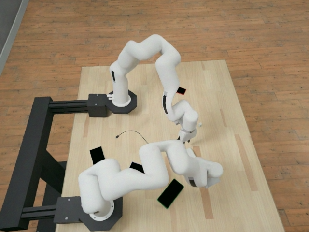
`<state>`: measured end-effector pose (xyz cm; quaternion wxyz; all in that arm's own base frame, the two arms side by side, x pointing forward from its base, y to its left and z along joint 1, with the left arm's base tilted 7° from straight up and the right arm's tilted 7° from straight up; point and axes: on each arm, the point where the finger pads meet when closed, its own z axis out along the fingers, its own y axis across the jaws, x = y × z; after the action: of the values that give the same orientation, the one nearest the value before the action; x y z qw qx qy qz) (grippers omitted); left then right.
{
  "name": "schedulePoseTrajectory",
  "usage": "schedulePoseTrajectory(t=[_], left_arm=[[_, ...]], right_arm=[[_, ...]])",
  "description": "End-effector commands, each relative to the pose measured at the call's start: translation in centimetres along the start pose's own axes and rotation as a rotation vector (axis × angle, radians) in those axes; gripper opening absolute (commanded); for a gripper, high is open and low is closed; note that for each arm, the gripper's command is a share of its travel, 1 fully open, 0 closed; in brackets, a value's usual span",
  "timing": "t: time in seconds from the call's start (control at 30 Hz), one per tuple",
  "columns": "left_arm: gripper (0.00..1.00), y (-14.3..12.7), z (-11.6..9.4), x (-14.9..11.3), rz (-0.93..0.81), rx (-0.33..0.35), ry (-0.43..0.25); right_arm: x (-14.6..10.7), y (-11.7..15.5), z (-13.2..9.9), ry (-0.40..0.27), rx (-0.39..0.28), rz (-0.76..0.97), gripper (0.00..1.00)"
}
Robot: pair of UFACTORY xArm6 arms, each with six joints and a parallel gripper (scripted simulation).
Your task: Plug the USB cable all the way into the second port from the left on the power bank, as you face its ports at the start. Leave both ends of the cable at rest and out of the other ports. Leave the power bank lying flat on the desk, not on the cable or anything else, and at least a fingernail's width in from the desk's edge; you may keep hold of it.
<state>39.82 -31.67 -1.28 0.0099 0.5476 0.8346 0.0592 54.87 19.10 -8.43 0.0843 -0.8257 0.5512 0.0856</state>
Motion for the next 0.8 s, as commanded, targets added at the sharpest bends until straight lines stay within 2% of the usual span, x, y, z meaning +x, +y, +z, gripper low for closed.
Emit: schedulePoseTrajectory(t=[0.0, 0.07, 0.13, 0.3, 0.33, 0.4, 0.6, 0.77], left_arm=[[0.32, 1.2, -1.0, 0.4, -0.13, -0.002, -0.004], [0.32, 1.9, -1.5, 1.0, -0.218, -0.001, 0.001], [0.32, 1.9, -1.5, 1.0, -0.218, -0.001, 0.001], [0.32, 3.3, -2.6, 2.0, -0.408, -0.003, 0.006], [0.32, 2.7, -2.1, 1.7, -0.357, -0.002, 0.009], [0.32, 3.0, -2.3, 1.7, -0.367, -0.003, 0.005], [0.32, 4.9, -3.8, 3.1, -0.611, -0.001, 0.009], [0.32, 5.3, -4.2, 3.5, -0.669, -0.002, 0.011]], right_arm=[[0.0, -0.2, -0.2, 0.001, 0.005, -0.001, 1.0], [0.0, -0.2, -0.2, 0.001, 0.005, -0.001, 1.0], [0.0, -0.2, -0.2, 0.001, 0.005, -0.001, 1.0], [0.0, -0.2, -0.2, 0.001, 0.005, -0.001, 1.0], [0.0, -0.2, -0.2, 0.001, 0.005, -0.001, 1.0], [0.0, -0.2, -0.2, 0.001, 0.005, -0.001, 1.0], [0.0, -0.2, -0.2, 0.001, 0.005, -0.001, 1.0], [-0.3, -0.3, -1.0, 0.001, 0.006, -0.002, 1.0]])
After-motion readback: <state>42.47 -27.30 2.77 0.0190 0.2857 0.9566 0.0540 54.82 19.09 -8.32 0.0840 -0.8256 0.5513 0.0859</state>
